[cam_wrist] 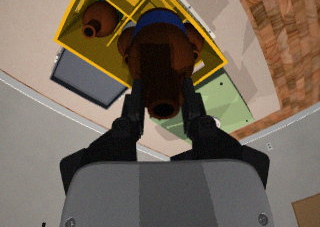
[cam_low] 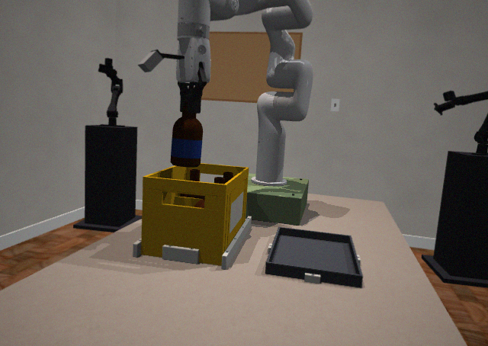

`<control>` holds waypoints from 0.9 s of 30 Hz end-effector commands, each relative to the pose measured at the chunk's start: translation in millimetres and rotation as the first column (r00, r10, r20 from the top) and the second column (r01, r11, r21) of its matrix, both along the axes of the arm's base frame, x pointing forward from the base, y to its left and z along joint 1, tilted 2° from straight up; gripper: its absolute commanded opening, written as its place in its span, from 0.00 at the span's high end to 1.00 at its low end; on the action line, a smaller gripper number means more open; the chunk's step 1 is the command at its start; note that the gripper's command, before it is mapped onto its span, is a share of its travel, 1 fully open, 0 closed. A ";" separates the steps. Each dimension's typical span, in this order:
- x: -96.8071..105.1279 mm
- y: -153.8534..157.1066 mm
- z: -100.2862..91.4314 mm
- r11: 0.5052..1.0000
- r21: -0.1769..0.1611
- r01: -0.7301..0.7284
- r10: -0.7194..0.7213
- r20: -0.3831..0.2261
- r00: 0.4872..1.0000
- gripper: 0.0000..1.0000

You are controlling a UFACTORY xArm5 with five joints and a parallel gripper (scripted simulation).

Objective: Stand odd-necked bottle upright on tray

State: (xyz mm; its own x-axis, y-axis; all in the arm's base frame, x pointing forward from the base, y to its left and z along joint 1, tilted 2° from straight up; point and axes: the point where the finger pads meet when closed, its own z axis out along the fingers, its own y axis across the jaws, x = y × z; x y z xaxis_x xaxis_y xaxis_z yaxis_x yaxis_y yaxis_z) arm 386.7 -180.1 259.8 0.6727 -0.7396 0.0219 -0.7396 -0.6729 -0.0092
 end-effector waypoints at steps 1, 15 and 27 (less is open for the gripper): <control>0.8 -0.4 1.7 1.000 -0.002 0.000 0.000 0.004 1.000 1.00; 0.9 0.2 1.7 1.000 -0.002 0.000 0.000 0.004 1.000 1.00; 1.2 2.3 1.7 1.000 -0.002 0.000 0.000 0.004 1.000 1.00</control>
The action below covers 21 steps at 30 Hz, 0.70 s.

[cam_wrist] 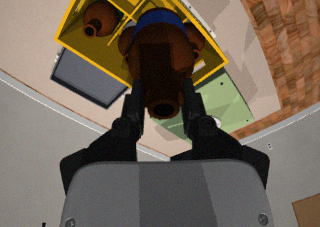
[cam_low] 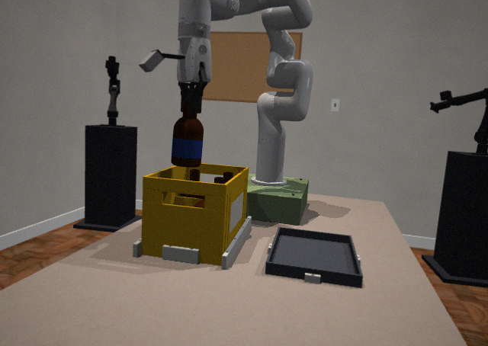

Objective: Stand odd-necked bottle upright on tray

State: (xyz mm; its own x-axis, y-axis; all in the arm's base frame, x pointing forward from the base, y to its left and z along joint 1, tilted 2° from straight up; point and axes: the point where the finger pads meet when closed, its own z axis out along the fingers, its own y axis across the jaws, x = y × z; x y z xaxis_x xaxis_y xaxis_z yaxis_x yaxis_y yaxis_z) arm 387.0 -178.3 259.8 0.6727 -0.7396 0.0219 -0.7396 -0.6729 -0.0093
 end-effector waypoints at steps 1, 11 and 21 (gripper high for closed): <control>1.0 0.8 1.7 1.000 -0.002 0.000 0.000 0.004 1.000 1.00; 1.4 4.4 1.7 1.000 -0.001 0.000 0.000 0.004 1.000 1.00; 2.3 11.4 1.7 1.000 -0.001 0.000 0.000 0.004 1.000 1.00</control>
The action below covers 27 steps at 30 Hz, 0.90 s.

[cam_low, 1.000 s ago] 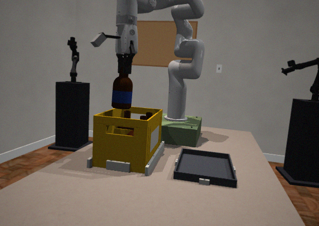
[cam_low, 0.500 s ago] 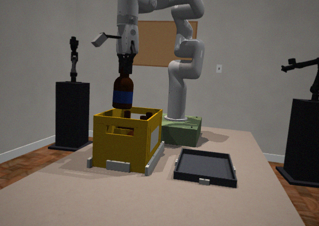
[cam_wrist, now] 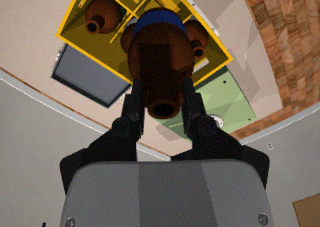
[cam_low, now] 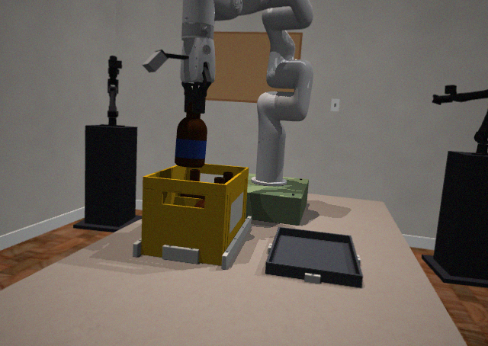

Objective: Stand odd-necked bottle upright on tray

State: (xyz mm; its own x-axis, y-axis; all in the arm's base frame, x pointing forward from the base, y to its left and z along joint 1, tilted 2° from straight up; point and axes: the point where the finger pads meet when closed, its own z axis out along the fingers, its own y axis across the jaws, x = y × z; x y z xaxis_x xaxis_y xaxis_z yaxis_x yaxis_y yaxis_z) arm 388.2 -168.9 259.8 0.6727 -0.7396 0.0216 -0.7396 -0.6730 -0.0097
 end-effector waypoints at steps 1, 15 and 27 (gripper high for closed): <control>1.2 2.9 1.7 1.000 -0.002 0.000 0.000 0.004 1.000 1.00; 2.8 15.6 1.6 1.000 -0.001 0.000 0.000 0.005 1.000 1.00; 4.4 29.5 1.6 1.000 0.000 0.000 0.000 0.005 1.000 1.00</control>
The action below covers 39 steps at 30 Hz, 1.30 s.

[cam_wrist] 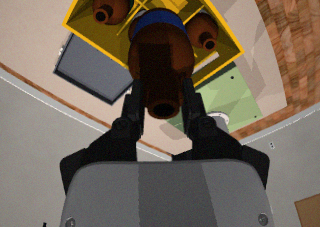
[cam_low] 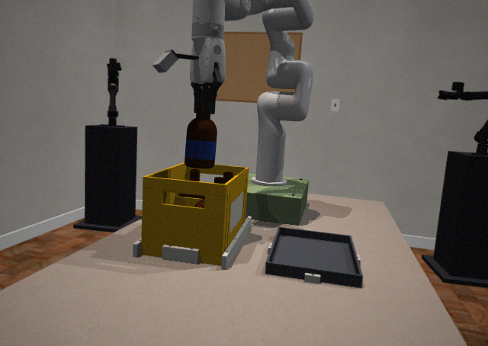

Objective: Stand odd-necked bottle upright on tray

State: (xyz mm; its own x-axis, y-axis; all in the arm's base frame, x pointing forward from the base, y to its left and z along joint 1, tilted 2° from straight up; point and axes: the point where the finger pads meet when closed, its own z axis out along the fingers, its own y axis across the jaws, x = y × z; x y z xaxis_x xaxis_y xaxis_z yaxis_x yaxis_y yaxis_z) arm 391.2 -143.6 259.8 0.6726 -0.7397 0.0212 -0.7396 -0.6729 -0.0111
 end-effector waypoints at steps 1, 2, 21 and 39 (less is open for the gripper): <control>1.6 5.7 1.6 1.000 -0.001 0.000 0.000 0.004 1.000 1.00; 1.8 7.3 1.6 1.000 -0.001 0.000 0.000 0.004 1.000 1.00; 5.4 37.4 1.5 1.000 0.001 0.000 0.000 0.005 1.000 1.00; 9.5 70.9 1.4 1.000 0.003 0.000 0.000 0.006 1.000 1.00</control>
State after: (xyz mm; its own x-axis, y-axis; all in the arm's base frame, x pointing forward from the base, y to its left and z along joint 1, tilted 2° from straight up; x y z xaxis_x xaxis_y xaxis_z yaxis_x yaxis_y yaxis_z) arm 399.0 -79.5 259.6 0.6729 -0.7395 0.0195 -0.7393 -0.6732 -0.0144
